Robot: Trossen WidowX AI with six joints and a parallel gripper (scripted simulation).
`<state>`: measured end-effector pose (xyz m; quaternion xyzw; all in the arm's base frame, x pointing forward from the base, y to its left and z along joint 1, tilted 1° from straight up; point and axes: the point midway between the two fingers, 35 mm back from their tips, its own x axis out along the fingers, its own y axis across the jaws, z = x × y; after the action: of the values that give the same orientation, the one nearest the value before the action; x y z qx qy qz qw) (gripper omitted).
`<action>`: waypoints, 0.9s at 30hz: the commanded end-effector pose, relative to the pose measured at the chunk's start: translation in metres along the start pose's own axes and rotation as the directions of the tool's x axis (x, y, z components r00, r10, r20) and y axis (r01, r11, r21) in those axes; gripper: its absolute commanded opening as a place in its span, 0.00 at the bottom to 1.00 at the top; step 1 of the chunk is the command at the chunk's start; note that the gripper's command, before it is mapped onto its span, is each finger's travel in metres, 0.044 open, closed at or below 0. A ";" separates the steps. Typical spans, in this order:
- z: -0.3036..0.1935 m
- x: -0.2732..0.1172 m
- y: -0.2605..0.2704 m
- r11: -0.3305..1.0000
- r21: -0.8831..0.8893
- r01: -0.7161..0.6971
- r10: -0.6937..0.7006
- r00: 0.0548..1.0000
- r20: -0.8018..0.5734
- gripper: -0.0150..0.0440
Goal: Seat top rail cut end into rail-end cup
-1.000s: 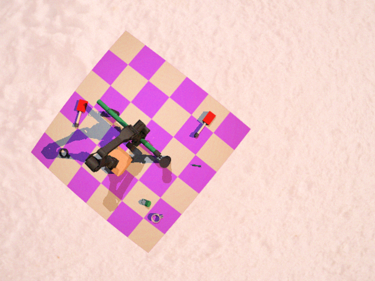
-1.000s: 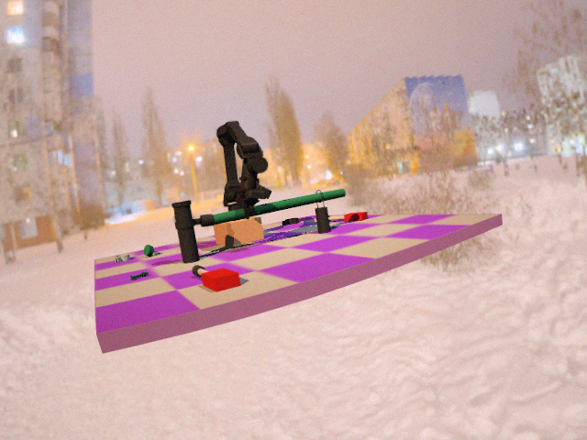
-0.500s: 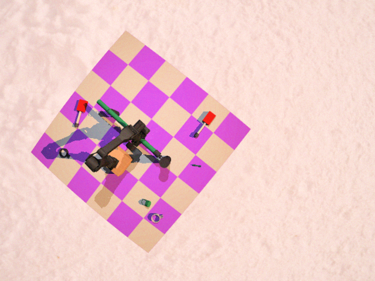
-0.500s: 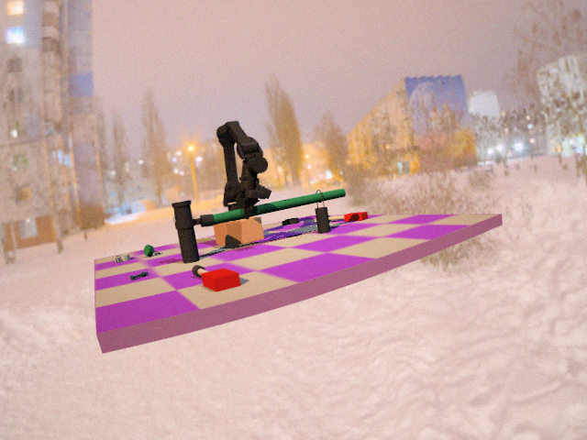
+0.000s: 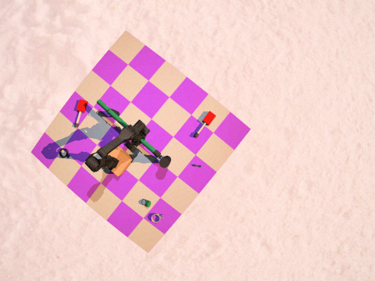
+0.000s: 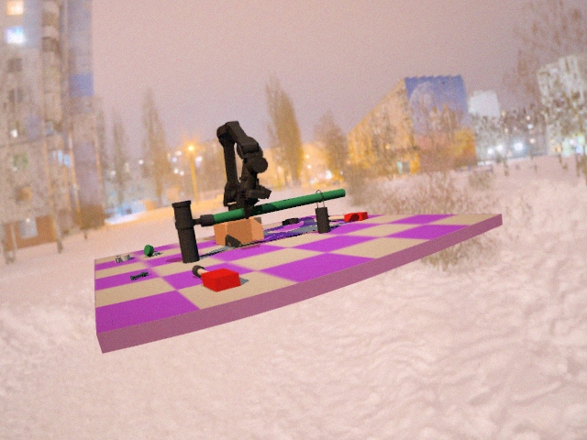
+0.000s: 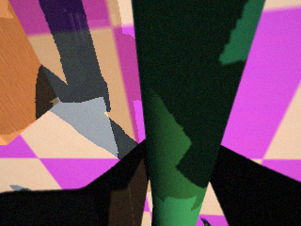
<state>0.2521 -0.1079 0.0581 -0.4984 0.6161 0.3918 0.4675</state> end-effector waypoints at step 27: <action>-0.002 -0.001 0.001 1.000 -0.001 -0.006 0.006 1.000 0.002 0.25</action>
<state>0.2511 -0.1094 0.0598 -0.4962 0.6169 0.3941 0.4667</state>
